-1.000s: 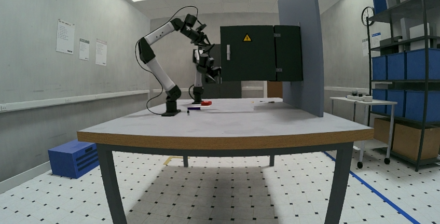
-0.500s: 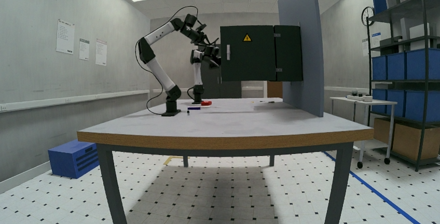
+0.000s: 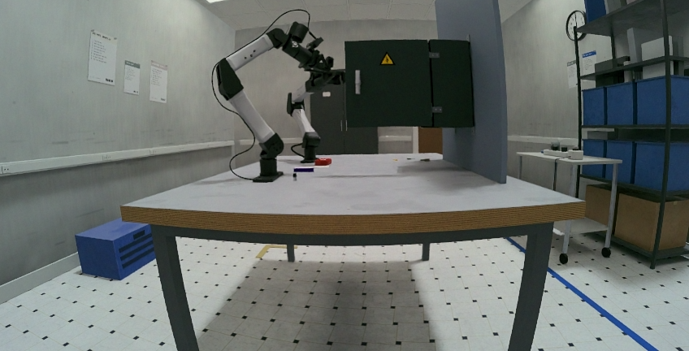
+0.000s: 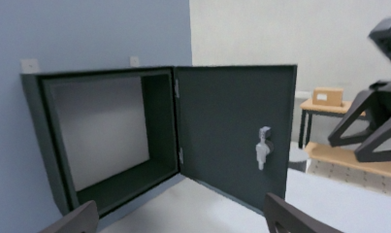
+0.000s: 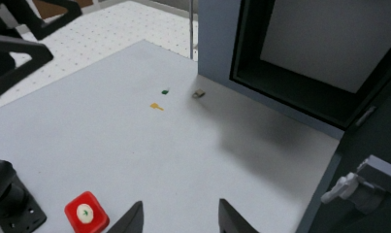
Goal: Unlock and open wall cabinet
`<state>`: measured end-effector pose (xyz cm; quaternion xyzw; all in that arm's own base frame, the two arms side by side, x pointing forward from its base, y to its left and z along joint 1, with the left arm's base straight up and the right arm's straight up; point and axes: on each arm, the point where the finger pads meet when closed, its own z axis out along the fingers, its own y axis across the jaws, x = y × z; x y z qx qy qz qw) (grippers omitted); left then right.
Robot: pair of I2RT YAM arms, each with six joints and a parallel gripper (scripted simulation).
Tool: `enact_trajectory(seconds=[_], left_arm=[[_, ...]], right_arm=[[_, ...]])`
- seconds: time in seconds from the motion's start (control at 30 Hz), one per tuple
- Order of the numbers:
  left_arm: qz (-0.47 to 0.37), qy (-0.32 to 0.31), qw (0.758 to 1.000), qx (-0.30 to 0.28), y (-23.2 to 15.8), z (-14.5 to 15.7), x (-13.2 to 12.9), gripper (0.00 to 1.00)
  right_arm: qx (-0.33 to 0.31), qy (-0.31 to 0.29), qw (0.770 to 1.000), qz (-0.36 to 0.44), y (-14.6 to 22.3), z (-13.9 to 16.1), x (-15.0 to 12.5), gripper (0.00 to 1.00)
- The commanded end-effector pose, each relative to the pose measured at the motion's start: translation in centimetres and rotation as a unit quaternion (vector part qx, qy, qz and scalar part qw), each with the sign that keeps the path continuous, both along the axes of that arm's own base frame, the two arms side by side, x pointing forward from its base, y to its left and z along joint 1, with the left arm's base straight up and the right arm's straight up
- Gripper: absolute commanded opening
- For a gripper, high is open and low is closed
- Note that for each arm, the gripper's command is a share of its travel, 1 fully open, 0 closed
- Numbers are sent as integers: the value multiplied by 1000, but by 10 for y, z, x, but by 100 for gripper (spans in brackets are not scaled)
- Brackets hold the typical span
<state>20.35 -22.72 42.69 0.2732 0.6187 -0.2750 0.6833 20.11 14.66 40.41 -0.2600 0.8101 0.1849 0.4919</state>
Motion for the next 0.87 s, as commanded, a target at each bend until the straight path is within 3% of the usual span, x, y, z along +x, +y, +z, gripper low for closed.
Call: enact_trajectory(seconds=[0.0,0.27,0.83], left_arm=[[-14,2,1000,-19,19,0,-14,100],[-6,-31,998,-60,53,20,-35,100],[1,-23,998,-51,49,14,-28,100]], right_arm=[[6,-9,1000,0,-1,6,-1,44],[6,-9,1000,0,-1,6,-1,44],[6,-9,1000,0,-1,6,-1,44]])
